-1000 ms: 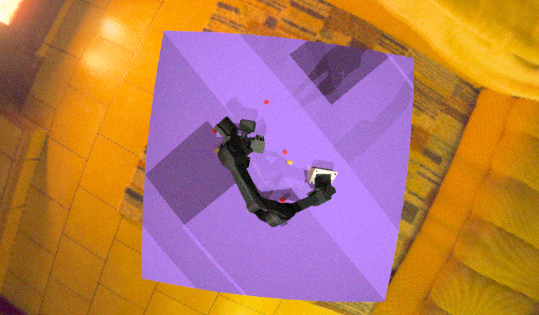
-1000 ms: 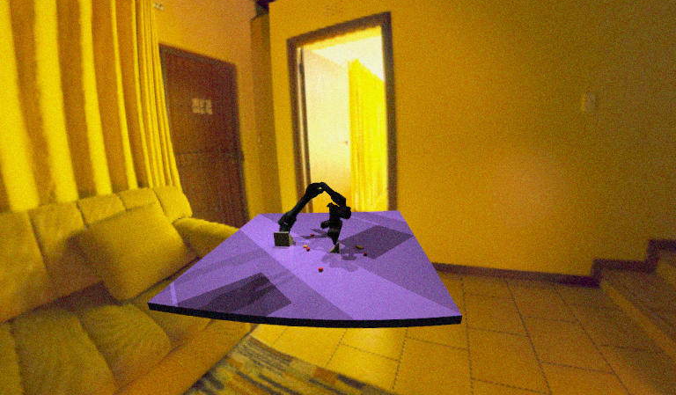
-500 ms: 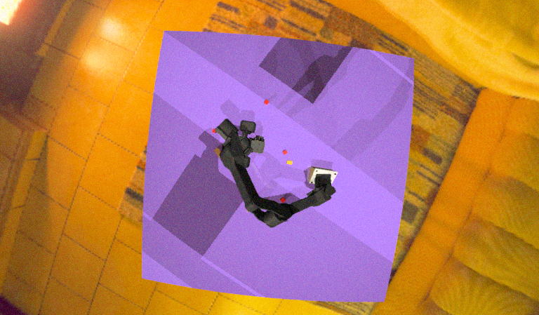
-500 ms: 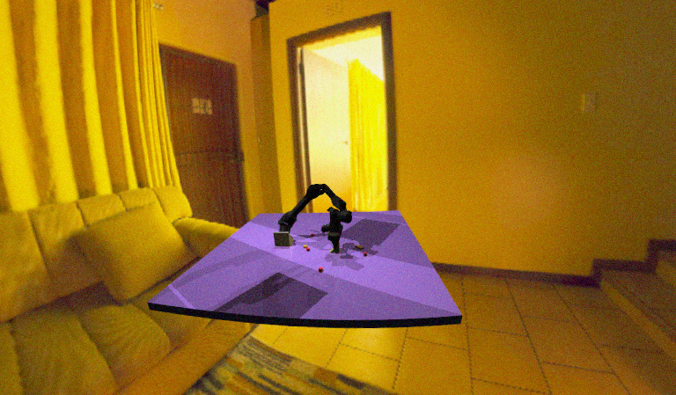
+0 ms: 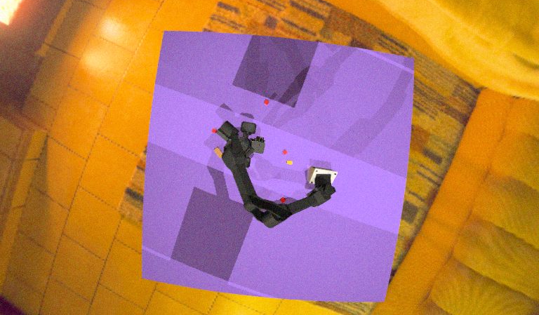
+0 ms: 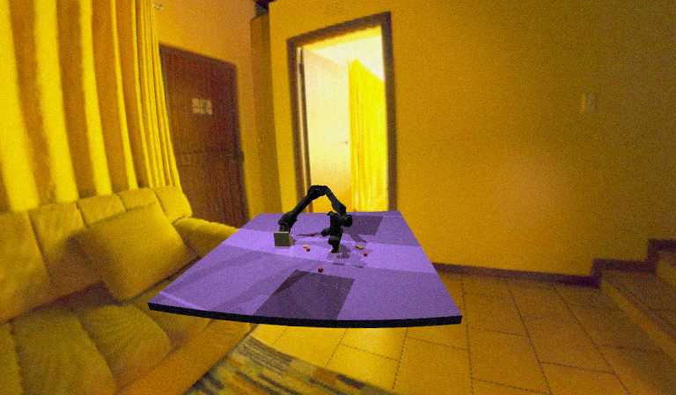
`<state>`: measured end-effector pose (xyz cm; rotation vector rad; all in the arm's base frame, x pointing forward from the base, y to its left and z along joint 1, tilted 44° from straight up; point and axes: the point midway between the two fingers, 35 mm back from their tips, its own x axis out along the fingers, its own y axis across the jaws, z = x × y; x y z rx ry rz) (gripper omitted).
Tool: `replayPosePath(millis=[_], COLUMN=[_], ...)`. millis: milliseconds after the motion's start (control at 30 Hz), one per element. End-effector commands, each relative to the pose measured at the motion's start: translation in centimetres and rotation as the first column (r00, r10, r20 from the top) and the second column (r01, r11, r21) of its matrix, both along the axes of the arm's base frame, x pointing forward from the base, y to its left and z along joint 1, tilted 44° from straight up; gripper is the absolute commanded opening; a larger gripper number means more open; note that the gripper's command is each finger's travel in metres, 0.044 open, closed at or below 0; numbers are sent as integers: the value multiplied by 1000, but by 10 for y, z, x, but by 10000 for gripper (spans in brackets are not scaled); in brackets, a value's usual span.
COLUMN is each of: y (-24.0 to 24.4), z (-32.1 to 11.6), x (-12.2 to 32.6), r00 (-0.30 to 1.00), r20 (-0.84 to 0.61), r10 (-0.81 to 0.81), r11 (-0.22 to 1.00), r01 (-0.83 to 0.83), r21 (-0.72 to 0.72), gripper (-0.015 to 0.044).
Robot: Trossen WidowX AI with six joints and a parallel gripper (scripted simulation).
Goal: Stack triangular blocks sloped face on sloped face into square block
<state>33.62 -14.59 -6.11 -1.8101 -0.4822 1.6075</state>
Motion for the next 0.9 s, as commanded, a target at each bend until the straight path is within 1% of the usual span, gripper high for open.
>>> replayPosePath(millis=[0, 233, 567, 867], y=[5, 12, 12, 12], z=[-4, -9, -9, -9], x=[0, 1, 1, 1], r00=[1000, 1000, 1000, 1000], r20=[-2, -2, -2, -2], r10=[-7, -7, -7, -7], r11=[1000, 1000, 1000, 1000], r01=[7, 7, 7, 7], r21=[8, 9, 9, 9], gripper=[440, 440, 178, 118])
